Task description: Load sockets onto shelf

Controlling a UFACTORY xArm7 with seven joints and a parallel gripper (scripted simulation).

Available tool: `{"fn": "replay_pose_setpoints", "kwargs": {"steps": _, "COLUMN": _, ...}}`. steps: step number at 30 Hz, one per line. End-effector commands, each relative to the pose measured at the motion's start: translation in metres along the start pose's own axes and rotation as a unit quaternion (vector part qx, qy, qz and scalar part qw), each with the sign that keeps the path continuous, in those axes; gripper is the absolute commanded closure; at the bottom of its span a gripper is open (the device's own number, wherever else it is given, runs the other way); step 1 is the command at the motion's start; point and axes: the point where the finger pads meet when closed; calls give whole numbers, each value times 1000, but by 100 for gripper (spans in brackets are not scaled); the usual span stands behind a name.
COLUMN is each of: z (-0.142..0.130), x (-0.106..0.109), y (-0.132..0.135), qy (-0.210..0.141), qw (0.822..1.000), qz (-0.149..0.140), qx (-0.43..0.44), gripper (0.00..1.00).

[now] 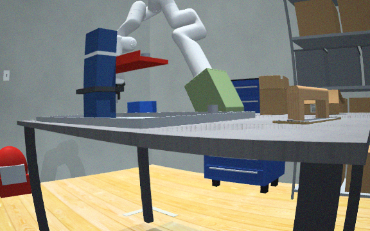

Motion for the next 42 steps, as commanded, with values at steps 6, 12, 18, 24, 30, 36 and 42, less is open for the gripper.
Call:
{"fn": "replay_pose_setpoints", "kwargs": {"steps": 6, "z": -1, "x": 8, "y": -2, "qy": -1, "qw": 1000, "qz": -2, "qx": 0, "gripper": 100}}
{"fn": "replay_pose_setpoints", "kwargs": {"steps": 12, "z": -2, "x": 24, "y": -7, "qy": -2, "qw": 1000, "qz": -3, "qx": 0, "gripper": 100}}
{"fn": "replay_pose_setpoints", "kwargs": {"steps": 18, "z": -4, "x": 41, "y": -13, "qy": -2, "qw": 1000, "qz": -3, "qx": 0, "gripper": 100}}
{"fn": "replay_pose_setpoints", "kwargs": {"steps": 24, "z": -5, "x": 63, "y": -21, "qy": -2, "qw": 1000, "qz": -3, "qx": 0, "gripper": 100}}
{"fn": "replay_pose_setpoints", "kwargs": {"steps": 30, "z": -6, "x": 81, "y": -28, "qy": -2, "qw": 1000, "qz": -3, "qx": 0, "gripper": 100}}
{"fn": "replay_pose_setpoints", "kwargs": {"steps": 36, "z": -8, "x": 106, "y": -37, "qy": -2, "qw": 1000, "qz": -3, "qx": 0, "gripper": 100}}
{"fn": "replay_pose_setpoints", "kwargs": {"steps": 42, "z": -10, "x": 136, "y": -48, "qy": -2, "qw": 1000, "qz": -3, "qx": 0, "gripper": 100}}
Point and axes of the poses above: the point where the finger pads meet when closed, its own x axis back along the fingers, its own y axis across the jaws, z = x × y, and after that the axes turned 11 degrees about -x, right-handed
